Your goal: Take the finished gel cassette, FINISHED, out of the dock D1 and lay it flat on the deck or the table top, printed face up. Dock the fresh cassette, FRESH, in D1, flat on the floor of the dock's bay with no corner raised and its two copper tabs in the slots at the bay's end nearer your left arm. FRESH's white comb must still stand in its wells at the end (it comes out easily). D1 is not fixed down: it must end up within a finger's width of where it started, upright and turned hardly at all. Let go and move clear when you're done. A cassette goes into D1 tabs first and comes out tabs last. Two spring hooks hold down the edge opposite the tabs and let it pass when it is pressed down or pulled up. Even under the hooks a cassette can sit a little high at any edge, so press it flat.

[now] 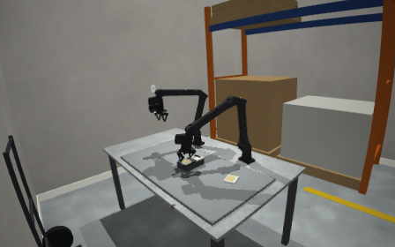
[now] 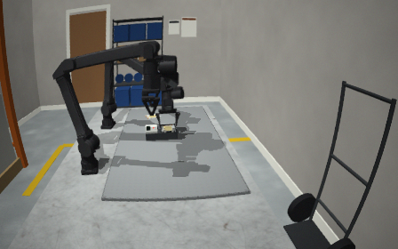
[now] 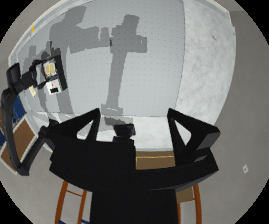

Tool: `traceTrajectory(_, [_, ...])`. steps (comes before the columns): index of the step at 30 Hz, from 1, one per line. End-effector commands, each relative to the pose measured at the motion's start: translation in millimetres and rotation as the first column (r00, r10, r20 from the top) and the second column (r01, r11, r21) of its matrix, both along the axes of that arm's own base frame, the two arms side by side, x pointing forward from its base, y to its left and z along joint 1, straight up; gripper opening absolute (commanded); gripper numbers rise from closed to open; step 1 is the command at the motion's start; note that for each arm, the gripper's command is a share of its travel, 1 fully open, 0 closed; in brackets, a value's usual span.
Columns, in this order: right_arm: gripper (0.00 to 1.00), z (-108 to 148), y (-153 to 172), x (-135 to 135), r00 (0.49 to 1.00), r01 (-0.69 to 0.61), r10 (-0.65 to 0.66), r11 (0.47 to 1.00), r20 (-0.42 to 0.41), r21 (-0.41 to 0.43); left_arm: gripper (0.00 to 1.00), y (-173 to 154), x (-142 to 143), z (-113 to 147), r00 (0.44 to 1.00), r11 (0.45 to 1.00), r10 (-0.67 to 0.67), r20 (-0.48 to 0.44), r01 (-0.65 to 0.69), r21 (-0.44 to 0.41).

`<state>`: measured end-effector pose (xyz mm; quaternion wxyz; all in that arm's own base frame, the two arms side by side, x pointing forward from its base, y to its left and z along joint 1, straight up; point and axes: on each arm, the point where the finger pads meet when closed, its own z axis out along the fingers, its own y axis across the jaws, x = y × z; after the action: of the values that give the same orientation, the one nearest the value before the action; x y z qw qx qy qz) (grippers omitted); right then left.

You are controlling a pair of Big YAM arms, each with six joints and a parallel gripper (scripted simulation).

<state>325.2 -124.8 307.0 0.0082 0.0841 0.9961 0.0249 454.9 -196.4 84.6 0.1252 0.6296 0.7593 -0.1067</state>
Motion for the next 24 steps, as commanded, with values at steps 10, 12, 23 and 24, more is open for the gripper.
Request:
traceTrajectory(10, [1.00,18,-5,10,1.000,-0.006,0.006,1.000,0.019,-0.005,0.98,-1,23,31,0.998,1.000,0.002,0.064,0.000,-0.021])
traceTrajectory(12, [1.00,18,-5,10,1.000,-0.006,0.006,1.000,0.019,-0.005,0.98,0,23,35,0.998,1.000,0.002,0.064,0.000,-0.021])
traceTrajectory(23, [1.00,18,-5,10,1.000,-0.006,0.006,1.000,0.019,-0.005,0.98,3,22,45,0.998,1.000,0.002,0.064,0.000,-0.021])
traceTrajectory(24, [1.00,18,-5,10,1.000,-0.006,0.006,1.000,0.019,-0.005,0.98,3,22,45,0.998,1.000,0.002,0.064,0.000,-0.021])
